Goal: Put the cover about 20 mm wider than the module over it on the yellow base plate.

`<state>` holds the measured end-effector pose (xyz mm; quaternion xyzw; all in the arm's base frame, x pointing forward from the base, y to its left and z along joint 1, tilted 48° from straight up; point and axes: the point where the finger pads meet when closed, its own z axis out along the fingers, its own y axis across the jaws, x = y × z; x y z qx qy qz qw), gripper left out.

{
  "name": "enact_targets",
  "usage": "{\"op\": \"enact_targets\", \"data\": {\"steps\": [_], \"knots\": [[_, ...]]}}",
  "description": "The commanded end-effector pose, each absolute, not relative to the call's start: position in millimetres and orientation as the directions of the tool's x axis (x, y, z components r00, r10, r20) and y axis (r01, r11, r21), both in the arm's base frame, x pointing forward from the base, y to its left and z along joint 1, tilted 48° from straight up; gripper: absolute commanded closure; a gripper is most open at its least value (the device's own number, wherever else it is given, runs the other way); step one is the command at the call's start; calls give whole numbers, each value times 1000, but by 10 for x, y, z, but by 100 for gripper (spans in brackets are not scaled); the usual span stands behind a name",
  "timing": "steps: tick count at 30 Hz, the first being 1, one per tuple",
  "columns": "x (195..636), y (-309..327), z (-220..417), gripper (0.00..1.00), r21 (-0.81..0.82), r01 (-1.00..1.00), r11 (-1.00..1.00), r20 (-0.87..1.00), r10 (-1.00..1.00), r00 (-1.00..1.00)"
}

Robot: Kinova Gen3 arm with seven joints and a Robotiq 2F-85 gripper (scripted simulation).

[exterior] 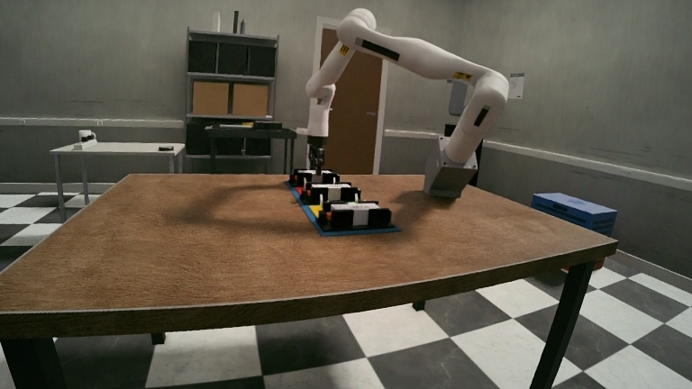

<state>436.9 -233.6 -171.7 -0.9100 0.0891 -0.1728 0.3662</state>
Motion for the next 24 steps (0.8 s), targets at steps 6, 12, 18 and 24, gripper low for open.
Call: {"op": "enact_targets", "data": {"steps": [6, 12, 18, 24], "knots": [[4384, -2325, -1738, 0, -696, -36, -717, 250, -289, 924], [4399, -2301, -1764, 0, -696, -36, -717, 250, -289, 924], [4422, -2262, -1805, 0, -696, -36, -717, 250, -289, 924], [4422, -2262, -1805, 0, -696, -36, -717, 250, -289, 924]]}}
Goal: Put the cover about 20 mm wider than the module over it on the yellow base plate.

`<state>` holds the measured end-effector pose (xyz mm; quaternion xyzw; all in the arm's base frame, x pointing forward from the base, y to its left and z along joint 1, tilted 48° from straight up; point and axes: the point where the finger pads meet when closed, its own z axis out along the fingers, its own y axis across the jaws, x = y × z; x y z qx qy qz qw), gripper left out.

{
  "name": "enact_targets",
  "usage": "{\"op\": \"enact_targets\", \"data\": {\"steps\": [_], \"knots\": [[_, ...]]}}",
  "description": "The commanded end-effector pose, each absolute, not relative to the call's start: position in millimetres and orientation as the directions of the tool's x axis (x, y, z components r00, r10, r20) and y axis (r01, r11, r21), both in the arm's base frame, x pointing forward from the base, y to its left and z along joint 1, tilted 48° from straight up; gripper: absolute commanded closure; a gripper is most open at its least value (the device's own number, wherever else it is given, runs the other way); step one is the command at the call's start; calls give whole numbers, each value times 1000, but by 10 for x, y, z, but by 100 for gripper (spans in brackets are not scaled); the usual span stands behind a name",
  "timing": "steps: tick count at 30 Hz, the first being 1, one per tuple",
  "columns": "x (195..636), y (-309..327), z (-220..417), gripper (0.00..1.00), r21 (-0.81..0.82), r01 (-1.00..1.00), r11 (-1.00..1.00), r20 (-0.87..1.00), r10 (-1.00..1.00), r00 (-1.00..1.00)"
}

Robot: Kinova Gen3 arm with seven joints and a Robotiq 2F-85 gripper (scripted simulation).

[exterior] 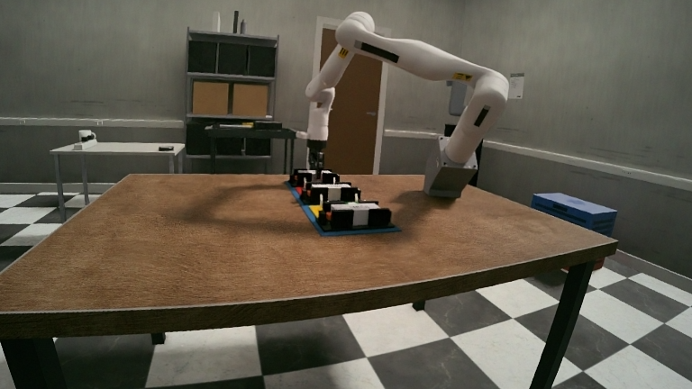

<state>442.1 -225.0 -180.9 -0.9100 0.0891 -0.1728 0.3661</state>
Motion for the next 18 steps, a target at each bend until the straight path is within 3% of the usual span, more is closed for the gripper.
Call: {"op": "enact_targets", "data": {"steps": [1, 2, 18], "knots": [[4422, -2262, -1805, 0, -696, -36, -717, 250, -289, 924], [4421, -2263, -1804, 30, -696, -36, -717, 250, -289, 924], [4421, -2263, -1804, 30, -696, -36, -717, 250, -289, 924]]}}
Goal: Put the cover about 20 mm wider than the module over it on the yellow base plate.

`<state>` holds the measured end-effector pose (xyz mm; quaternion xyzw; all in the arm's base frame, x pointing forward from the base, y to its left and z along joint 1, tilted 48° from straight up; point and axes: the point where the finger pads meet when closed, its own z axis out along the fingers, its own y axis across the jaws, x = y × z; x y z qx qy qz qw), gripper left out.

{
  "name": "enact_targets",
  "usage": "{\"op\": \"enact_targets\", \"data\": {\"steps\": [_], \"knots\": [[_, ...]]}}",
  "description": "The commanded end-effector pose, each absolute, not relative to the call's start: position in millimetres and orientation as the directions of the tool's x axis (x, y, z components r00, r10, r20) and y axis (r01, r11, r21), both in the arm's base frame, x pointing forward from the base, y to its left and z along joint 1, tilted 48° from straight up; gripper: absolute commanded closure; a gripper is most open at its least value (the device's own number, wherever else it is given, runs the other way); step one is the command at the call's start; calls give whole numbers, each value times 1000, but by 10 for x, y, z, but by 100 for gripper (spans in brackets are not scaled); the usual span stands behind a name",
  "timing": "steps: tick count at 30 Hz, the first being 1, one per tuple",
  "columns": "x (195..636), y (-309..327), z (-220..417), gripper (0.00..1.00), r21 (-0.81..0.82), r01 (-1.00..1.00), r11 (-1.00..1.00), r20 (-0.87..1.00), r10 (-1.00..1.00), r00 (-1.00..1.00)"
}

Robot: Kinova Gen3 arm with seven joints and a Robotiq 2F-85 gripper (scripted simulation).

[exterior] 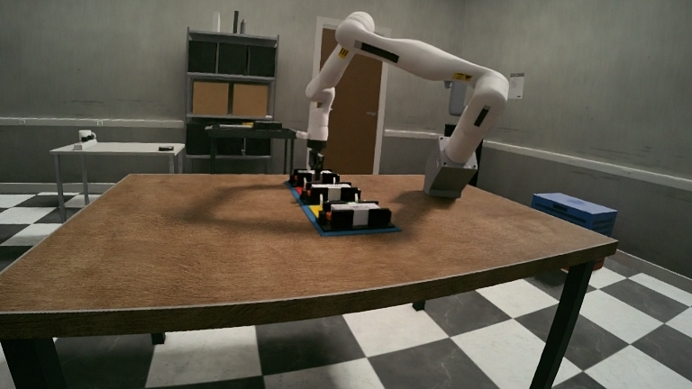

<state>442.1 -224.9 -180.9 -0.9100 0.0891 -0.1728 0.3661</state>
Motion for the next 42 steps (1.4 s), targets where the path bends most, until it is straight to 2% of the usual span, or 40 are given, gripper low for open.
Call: {"op": "enact_targets", "data": {"steps": [1, 17, 18, 42], "knots": [[4422, -2263, -1804, 30, -696, -36, -717, 250, -289, 924], [4422, -2263, -1804, 30, -696, -36, -717, 250, -289, 924], [4422, -2263, -1804, 100, -696, -36, -717, 250, -289, 924], [4422, -2263, -1804, 100, -696, -36, -717, 250, -290, 924]]}}
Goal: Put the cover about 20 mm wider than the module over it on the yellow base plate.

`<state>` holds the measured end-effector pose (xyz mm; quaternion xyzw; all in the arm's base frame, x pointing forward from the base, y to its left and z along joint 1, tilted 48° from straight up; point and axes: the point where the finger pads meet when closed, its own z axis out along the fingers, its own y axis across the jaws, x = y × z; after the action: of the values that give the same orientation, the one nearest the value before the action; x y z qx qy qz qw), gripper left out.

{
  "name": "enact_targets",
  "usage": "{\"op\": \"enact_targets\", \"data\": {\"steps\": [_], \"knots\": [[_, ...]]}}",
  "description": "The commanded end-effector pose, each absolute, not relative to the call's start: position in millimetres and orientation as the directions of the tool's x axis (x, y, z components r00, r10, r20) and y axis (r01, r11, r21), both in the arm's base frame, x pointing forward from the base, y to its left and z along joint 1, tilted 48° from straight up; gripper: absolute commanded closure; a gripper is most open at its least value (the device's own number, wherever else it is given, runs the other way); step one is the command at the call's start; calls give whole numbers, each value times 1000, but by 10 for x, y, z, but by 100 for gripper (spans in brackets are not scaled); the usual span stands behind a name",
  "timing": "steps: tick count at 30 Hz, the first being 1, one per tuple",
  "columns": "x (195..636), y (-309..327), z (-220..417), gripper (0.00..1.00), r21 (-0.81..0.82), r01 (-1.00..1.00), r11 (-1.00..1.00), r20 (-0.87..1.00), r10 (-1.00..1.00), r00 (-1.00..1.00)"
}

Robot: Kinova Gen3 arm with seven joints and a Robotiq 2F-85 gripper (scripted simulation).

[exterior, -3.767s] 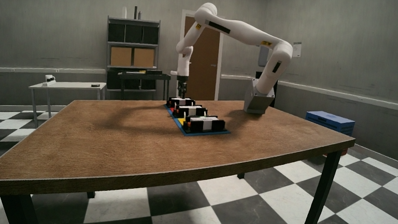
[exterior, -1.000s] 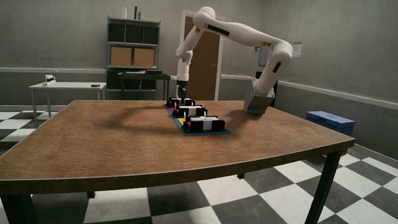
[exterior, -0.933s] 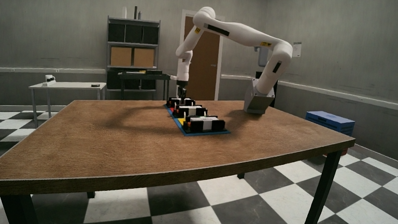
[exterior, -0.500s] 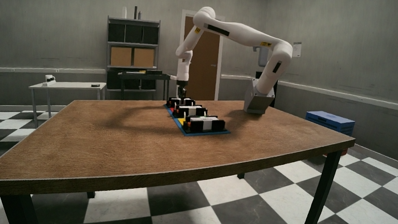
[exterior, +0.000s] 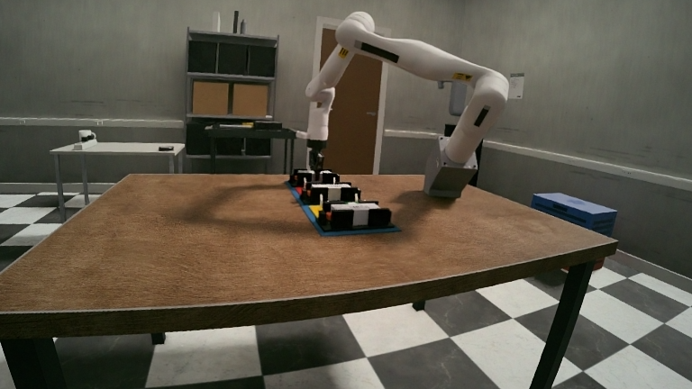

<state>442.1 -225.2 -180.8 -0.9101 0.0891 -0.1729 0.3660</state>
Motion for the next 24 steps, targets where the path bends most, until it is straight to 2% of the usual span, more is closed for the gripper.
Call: {"op": "enact_targets", "data": {"steps": [1, 9, 10, 24], "knots": [[4422, -2263, -1804, 100, -696, -36, -717, 250, -290, 924], [4422, -2263, -1804, 100, -696, -36, -717, 250, -290, 924], [4422, -2263, -1804, 0, -696, -36, -717, 250, -290, 924], [4422, -2263, -1804, 0, -696, -36, -717, 250, -290, 924]]}}
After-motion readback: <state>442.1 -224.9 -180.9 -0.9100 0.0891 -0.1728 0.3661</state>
